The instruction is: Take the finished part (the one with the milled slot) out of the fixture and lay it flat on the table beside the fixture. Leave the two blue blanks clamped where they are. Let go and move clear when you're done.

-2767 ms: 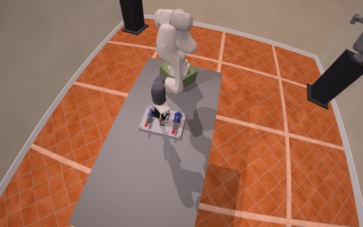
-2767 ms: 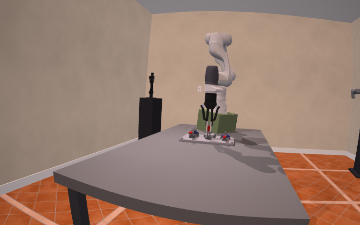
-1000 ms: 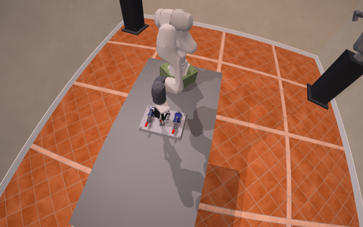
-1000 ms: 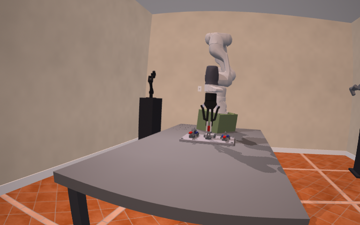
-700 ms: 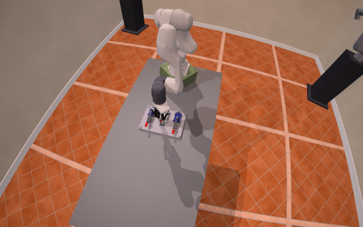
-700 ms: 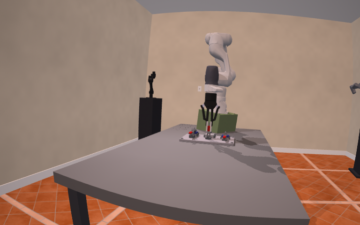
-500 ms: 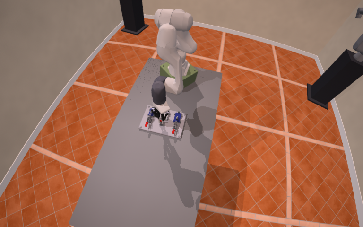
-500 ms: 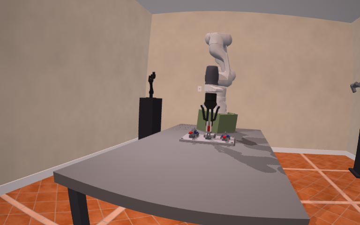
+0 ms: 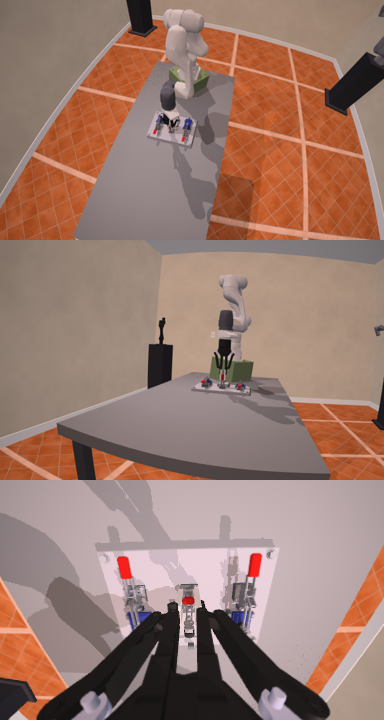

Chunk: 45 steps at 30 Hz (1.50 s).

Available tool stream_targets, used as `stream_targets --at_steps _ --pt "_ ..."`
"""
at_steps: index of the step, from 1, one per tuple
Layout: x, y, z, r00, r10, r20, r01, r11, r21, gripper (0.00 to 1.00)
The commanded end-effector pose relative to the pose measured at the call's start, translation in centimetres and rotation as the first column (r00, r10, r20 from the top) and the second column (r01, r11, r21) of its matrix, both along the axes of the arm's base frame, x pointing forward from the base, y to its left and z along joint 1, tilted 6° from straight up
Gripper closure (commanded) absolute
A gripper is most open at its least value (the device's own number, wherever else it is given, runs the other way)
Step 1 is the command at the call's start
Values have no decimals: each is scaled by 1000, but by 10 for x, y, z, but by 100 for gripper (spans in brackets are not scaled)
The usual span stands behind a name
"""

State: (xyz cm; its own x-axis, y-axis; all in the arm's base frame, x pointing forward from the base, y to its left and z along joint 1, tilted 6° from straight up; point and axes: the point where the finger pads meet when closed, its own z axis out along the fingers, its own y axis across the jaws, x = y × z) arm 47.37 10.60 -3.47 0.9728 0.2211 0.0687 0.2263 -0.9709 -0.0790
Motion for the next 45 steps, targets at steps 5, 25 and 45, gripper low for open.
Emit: stream_targets --at_steps 5,25,45 --pt "-4 -1 0 1000 -2 -9 2 1000 -1 72" --pt "-4 -1 0 1000 -2 -9 2 1000 -1 72" --pt "-5 -3 21 1000 -2 -9 2 1000 -1 72"
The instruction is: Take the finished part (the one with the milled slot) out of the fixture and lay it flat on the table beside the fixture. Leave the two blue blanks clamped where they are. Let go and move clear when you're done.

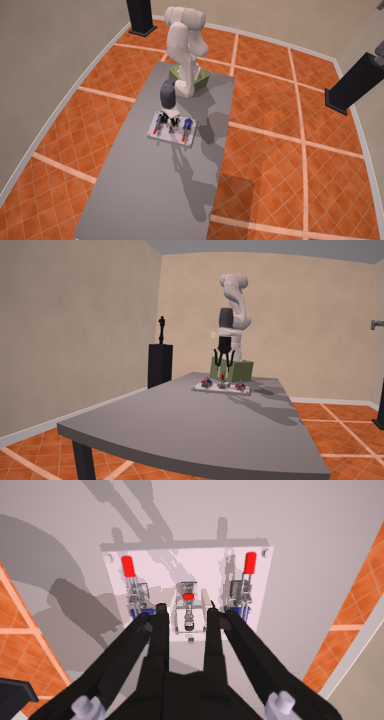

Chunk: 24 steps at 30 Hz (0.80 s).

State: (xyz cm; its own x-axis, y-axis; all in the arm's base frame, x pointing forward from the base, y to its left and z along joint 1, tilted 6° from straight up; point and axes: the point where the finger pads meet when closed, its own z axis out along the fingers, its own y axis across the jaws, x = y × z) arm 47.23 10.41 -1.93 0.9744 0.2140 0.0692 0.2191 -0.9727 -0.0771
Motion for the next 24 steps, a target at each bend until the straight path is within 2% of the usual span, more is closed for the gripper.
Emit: stream_targets --at_steps 1,9,24 --pt "-4 -1 9 1000 6 -10 -6 1000 0 72" --pt "-5 -3 29 1000 6 -10 -6 1000 0 72" --pt "-5 -4 34 1000 6 -10 -6 1000 0 72"
